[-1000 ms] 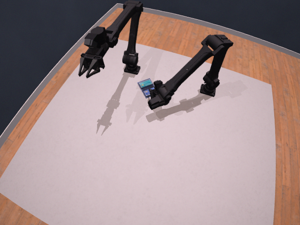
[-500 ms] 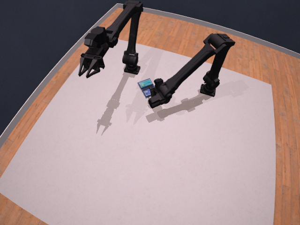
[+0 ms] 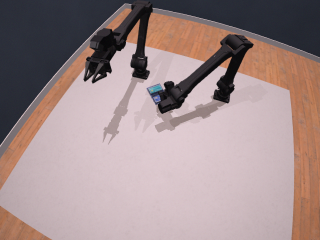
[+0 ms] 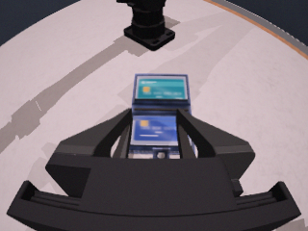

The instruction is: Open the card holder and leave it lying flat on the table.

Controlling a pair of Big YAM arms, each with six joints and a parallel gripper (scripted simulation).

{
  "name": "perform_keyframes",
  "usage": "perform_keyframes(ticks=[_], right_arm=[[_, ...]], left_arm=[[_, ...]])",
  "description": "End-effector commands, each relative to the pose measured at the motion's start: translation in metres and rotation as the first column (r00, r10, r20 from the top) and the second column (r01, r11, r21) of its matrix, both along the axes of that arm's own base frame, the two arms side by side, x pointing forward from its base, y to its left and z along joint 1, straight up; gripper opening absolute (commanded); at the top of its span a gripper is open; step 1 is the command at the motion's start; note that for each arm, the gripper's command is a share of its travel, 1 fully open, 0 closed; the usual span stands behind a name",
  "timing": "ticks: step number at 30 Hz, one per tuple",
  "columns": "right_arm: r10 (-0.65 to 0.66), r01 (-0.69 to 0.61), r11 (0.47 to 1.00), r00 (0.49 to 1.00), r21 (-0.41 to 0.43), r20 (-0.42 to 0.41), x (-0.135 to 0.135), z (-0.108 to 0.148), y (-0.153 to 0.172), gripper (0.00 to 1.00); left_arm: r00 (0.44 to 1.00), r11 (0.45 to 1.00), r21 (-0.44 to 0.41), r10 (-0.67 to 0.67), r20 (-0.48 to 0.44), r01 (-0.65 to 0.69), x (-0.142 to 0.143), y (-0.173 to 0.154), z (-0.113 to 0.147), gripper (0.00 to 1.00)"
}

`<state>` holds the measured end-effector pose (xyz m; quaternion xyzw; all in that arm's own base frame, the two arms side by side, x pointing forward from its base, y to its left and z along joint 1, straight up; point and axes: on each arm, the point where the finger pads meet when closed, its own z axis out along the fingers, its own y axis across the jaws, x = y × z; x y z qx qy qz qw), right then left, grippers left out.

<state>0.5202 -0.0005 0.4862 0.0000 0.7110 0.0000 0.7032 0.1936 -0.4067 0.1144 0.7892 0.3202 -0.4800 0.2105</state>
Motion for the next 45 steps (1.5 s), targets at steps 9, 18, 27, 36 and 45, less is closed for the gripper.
perform_keyframes(ticks=[9,18,27,36,45], right_arm=[[0.0,0.0,1.0,0.999,0.0,0.046,-0.001,0.026,0.0,0.36],[0.0,0.0,1.0,0.999,0.0,0.046,-0.001,0.026,0.0,0.36],[0.0,0.0,1.0,0.999,0.0,0.046,-0.001,0.026,0.0,0.36],[0.0,0.0,1.0,0.999,0.0,0.046,-0.001,0.026,0.0,0.36],[0.0,0.0,1.0,0.999,0.0,0.046,-0.001,0.026,0.0,0.36]], left_arm=[[0.991,0.993,0.01,0.117,0.06,-0.118,0.039,0.002,0.021,0.43],[0.942,0.949,0.04,0.304,0.14,-0.312,0.095,0.014,0.044,0.43],[0.85,0.868,0.018,0.481,0.213,-0.496,0.153,0.028,0.077,0.43],[0.671,0.698,-0.02,0.695,0.259,-0.716,0.216,0.063,0.115,0.43],[0.424,0.462,-0.103,0.868,0.26,-0.881,0.27,0.111,0.164,0.43]])
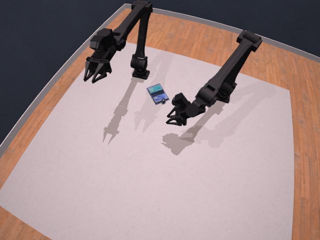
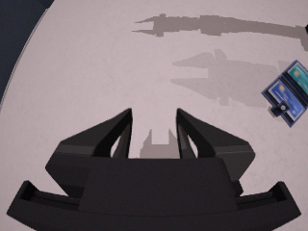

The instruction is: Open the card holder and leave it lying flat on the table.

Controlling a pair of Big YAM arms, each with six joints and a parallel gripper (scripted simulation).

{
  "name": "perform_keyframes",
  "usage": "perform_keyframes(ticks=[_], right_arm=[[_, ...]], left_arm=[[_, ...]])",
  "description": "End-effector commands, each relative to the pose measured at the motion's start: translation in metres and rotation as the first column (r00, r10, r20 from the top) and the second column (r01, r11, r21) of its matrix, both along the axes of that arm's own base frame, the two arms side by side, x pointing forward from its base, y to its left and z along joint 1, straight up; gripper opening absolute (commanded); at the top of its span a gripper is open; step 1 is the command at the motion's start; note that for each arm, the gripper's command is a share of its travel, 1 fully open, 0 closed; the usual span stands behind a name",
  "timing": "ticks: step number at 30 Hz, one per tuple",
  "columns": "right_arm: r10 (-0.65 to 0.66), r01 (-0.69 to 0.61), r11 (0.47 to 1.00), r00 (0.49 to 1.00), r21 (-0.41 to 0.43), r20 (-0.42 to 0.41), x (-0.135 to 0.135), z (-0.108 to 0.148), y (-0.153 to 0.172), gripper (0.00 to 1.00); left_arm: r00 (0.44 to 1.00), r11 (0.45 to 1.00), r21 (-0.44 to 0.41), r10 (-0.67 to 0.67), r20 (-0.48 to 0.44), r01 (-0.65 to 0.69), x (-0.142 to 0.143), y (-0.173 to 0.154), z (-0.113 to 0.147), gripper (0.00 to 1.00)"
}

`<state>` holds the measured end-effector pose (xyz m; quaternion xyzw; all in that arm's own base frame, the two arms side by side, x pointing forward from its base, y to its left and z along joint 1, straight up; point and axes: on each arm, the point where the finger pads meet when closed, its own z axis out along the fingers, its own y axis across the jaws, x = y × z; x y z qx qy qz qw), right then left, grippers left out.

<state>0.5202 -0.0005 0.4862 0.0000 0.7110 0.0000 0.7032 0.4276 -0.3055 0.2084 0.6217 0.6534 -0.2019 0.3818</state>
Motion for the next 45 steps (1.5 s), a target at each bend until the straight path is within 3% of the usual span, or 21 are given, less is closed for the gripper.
perform_keyframes(ticks=[1,7,11,12,13,24,26,28,31,38,40,43,45], right_arm=[[0.0,0.0,1.0,0.999,0.0,0.046,-0.001,0.026,0.0,0.36],[0.0,0.0,1.0,0.999,0.0,0.046,-0.001,0.026,0.0,0.36],[0.0,0.0,1.0,0.999,0.0,0.046,-0.001,0.026,0.0,0.36],[0.0,0.0,1.0,0.999,0.0,0.046,-0.001,0.026,0.0,0.36],[0.0,0.0,1.0,0.999,0.0,0.046,-0.001,0.026,0.0,0.36],[0.0,0.0,1.0,0.999,0.0,0.046,-0.001,0.026,0.0,0.36],[0.0,0.0,1.0,0.999,0.0,0.046,-0.001,0.026,0.0,0.36],[0.0,0.0,1.0,0.999,0.0,0.046,-0.001,0.026,0.0,0.36],[0.0,0.0,1.0,0.999,0.0,0.046,-0.001,0.026,0.0,0.36],[0.0,0.0,1.0,0.999,0.0,0.046,-0.001,0.026,0.0,0.36],[0.0,0.0,1.0,0.999,0.0,0.046,-0.001,0.026,0.0,0.36],[0.0,0.0,1.0,0.999,0.0,0.046,-0.001,0.026,0.0,0.36],[0.0,0.0,1.0,0.999,0.0,0.046,-0.001,0.026,0.0,0.36]], left_arm=[[0.982,0.983,-0.107,0.162,0.095,-0.152,0.042,0.017,0.077,0.43],[0.919,0.918,-0.177,0.378,0.114,-0.356,0.077,0.061,0.115,0.43],[0.896,0.892,-0.184,0.433,0.096,-0.412,0.088,0.07,0.111,0.43],[0.872,0.869,-0.225,0.473,0.124,-0.44,0.086,0.083,0.138,0.43],[0.853,0.85,-0.244,0.506,0.126,-0.468,0.09,0.091,0.146,0.43],[0.588,0.55,-0.472,0.805,0.08,-0.689,0.114,0.192,0.236,0.43],[0.588,0.55,-0.472,0.805,0.08,-0.689,0.114,0.192,0.236,0.43],[0.544,0.495,-0.49,0.837,0.05,-0.717,0.122,0.204,0.235,0.43],[0.453,0.383,-0.594,0.891,0.035,-0.708,0.107,0.236,0.282,0.43],[0.283,0.145,-0.715,0.956,-0.078,-0.684,0.09,0.297,0.332,0.43],[0.255,0.114,-0.718,0.963,-0.091,-0.686,0.097,0.307,0.329,0.43],[0.246,0.109,-0.716,0.965,-0.091,-0.69,0.099,0.308,0.326,0.43],[0.255,0.146,-0.624,0.963,-0.089,-0.767,0.104,0.297,0.268,0.43]])
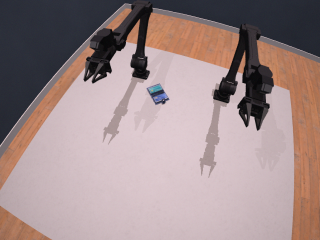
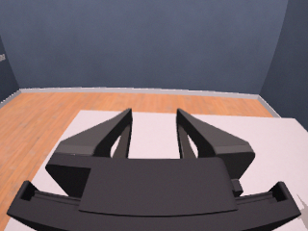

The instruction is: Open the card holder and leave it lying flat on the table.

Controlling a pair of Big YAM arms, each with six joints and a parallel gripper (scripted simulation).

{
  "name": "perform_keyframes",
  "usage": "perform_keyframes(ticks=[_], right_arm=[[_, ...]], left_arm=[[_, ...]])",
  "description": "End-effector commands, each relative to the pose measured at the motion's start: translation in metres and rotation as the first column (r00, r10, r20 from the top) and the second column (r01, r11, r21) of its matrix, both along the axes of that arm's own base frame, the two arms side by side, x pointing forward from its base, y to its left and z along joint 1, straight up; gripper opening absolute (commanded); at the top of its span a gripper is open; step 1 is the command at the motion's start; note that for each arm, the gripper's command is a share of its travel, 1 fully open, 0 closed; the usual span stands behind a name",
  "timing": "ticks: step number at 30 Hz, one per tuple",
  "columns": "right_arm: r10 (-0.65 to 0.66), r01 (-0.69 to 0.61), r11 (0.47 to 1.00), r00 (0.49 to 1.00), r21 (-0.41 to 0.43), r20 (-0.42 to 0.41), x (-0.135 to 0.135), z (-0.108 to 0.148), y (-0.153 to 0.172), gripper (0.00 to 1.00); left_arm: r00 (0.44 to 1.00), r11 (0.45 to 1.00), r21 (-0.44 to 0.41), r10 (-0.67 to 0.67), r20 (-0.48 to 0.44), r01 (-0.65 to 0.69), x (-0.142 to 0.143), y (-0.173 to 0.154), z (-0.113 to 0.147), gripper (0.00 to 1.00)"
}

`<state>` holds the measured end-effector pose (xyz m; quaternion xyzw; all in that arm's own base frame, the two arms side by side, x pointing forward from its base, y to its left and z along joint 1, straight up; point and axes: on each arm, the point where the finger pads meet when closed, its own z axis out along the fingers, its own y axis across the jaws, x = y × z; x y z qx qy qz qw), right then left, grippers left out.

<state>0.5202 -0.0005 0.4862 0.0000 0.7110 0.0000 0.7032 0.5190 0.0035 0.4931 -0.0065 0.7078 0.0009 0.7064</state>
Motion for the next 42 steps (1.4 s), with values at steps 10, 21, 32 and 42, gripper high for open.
perform_keyframes(ticks=[10,21,32,42], right_arm=[[0.0,0.0,1.0,0.998,0.0,0.069,0.004,0.043,0.0,0.36],[0.0,0.0,1.0,0.997,0.0,0.079,0.002,0.049,0.0,0.36],[0.0,0.0,1.0,0.997,0.0,0.077,0.003,0.047,0.0,0.36],[0.0,0.0,1.0,0.997,0.0,0.074,0.004,0.046,0.0,0.36]], left_arm=[[0.999,1.0,0.022,-0.005,0.053,0.004,0.004,-0.001,0.033,0.43],[1.0,1.0,0.002,-0.005,0.03,0.005,-0.005,-0.002,0.017,0.43],[1.0,1.0,0.0,-0.007,0.015,0.007,-0.006,-0.003,0.01,0.43],[0.999,1.0,0.001,-0.01,0.046,0.01,-0.006,-0.004,0.016,0.43]])
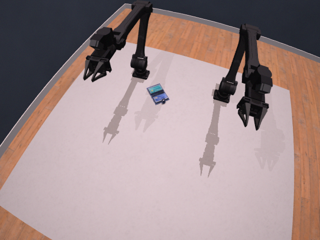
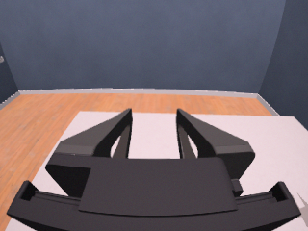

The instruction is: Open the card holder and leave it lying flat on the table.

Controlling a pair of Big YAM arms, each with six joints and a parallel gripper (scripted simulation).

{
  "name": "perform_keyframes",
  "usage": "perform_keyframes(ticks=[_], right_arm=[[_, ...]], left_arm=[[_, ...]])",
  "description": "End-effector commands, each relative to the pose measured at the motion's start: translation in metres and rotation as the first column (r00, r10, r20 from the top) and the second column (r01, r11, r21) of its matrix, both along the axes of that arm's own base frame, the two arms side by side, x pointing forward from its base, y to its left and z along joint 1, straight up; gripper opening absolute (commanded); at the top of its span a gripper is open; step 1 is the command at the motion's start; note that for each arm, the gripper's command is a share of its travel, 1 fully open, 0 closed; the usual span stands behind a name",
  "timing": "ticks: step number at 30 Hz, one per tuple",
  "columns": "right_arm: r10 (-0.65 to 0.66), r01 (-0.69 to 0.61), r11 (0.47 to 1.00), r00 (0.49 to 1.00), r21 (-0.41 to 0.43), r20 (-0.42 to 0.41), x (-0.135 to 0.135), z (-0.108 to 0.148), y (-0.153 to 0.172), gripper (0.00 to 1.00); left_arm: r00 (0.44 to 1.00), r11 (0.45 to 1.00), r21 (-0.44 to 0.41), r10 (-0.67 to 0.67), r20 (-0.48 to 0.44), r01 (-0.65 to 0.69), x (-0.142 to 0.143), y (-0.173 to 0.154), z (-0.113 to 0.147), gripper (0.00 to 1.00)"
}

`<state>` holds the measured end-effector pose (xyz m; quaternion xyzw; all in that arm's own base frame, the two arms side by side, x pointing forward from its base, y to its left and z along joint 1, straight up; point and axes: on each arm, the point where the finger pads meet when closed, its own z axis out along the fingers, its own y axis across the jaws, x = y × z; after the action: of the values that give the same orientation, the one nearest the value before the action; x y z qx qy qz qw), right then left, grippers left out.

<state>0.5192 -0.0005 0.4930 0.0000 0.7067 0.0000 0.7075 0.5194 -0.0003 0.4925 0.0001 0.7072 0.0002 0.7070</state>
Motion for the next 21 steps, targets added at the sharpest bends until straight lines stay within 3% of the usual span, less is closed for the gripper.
perform_keyframes(ticks=[1,21], right_arm=[[0.0,0.0,1.0,0.998,0.0,0.062,0.0053,0.0396,0.0,0.36],[0.0,0.0,1.0,0.999,0.0,0.052,0.0059,0.0338,0.0,0.36]], left_arm=[[0.999,1.0,-0.008,0.0,0.044,0.0,-0.0069,-0.0008,0.0167,0.43],[0.999,1.0,-0.008,-0.005,0.045,0.006,-0.0061,-0.0036,0.0157,0.43]])
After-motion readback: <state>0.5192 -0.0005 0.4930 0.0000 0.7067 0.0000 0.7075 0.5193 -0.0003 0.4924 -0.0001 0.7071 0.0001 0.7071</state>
